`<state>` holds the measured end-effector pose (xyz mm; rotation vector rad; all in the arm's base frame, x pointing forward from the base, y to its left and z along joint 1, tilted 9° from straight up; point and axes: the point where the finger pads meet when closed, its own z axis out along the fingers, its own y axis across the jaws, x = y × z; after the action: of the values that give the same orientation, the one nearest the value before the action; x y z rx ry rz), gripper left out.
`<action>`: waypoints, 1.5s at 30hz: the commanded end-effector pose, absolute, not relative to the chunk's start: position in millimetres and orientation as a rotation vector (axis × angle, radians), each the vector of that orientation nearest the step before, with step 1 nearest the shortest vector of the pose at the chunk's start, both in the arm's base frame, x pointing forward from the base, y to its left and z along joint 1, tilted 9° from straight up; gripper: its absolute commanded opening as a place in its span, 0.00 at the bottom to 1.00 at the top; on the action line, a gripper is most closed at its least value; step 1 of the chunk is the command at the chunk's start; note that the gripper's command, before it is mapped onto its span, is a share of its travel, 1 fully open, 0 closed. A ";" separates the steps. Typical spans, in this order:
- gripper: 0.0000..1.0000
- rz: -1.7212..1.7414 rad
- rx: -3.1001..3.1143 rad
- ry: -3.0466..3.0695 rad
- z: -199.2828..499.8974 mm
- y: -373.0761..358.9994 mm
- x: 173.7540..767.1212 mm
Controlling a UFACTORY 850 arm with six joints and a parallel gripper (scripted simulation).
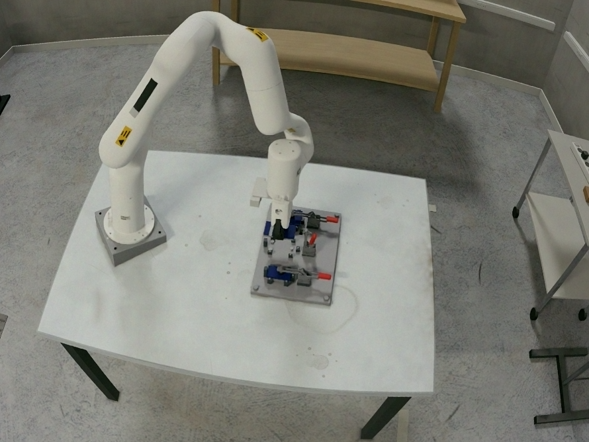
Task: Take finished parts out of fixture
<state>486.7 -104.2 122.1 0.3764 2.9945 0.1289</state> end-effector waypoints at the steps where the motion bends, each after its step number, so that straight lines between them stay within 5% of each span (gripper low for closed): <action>1: 0.00 0.129 0.376 2.993 122.7 -104.4 487.3; 45: 0.00 0.129 0.376 2.993 130.8 -25.7 507.0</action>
<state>502.2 -41.2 128.6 0.3748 2.9928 0.1340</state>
